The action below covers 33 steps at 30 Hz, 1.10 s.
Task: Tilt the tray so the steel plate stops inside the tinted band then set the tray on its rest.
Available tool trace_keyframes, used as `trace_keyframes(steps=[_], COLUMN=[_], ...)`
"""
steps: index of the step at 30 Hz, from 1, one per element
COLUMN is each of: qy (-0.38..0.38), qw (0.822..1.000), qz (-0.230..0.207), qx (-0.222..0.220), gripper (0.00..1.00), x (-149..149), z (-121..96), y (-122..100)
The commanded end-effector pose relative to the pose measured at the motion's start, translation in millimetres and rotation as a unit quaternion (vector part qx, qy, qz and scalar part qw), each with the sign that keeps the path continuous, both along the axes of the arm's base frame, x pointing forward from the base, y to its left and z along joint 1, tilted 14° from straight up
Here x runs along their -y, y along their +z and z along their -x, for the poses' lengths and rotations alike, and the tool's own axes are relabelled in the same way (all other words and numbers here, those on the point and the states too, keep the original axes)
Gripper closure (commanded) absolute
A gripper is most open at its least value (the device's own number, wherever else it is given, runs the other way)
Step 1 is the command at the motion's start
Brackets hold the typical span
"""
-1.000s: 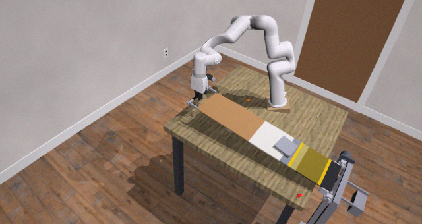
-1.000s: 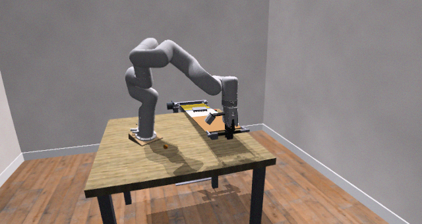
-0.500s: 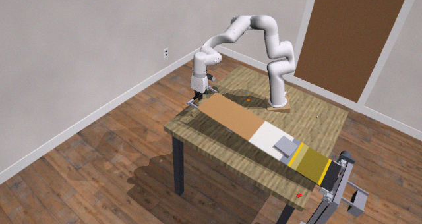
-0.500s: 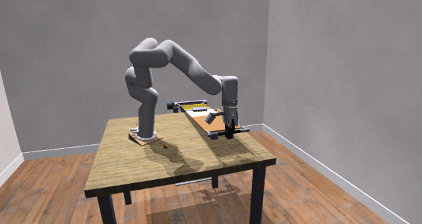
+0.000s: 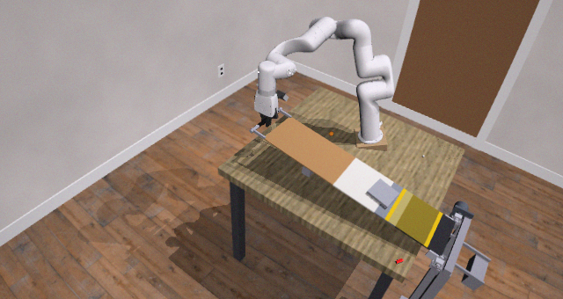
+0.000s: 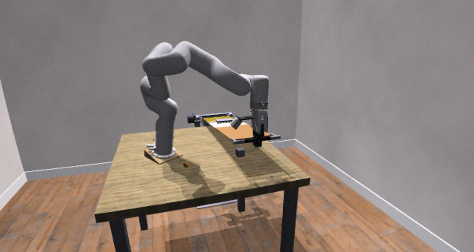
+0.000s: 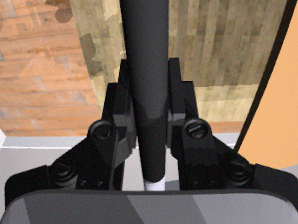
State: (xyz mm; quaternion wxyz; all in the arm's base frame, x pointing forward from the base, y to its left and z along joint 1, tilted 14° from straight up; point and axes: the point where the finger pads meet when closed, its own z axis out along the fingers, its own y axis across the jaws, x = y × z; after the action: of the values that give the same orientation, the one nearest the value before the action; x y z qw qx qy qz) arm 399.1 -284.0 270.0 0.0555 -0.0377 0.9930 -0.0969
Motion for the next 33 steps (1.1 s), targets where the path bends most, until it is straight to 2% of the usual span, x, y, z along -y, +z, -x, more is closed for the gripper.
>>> trace_keyframes(steps=[1, 3, 8, 9, 33], qy=[0.003, 0.003, 0.003, 0.003, 0.003], qw=[1.0, 1.0, 1.0, 1.0, 1.0], qz=[0.005, 0.005, 0.005, 0.005, 0.005], qx=[0.012, 0.012, 0.012, 0.012, 0.012], gripper=[1.0, 1.0, 1.0, 1.0, 1.0], x=[8, 14, 14, 16, 16], z=[-2, -5, -5, -7, -7], y=[-20, -38, -38, -46, -46])
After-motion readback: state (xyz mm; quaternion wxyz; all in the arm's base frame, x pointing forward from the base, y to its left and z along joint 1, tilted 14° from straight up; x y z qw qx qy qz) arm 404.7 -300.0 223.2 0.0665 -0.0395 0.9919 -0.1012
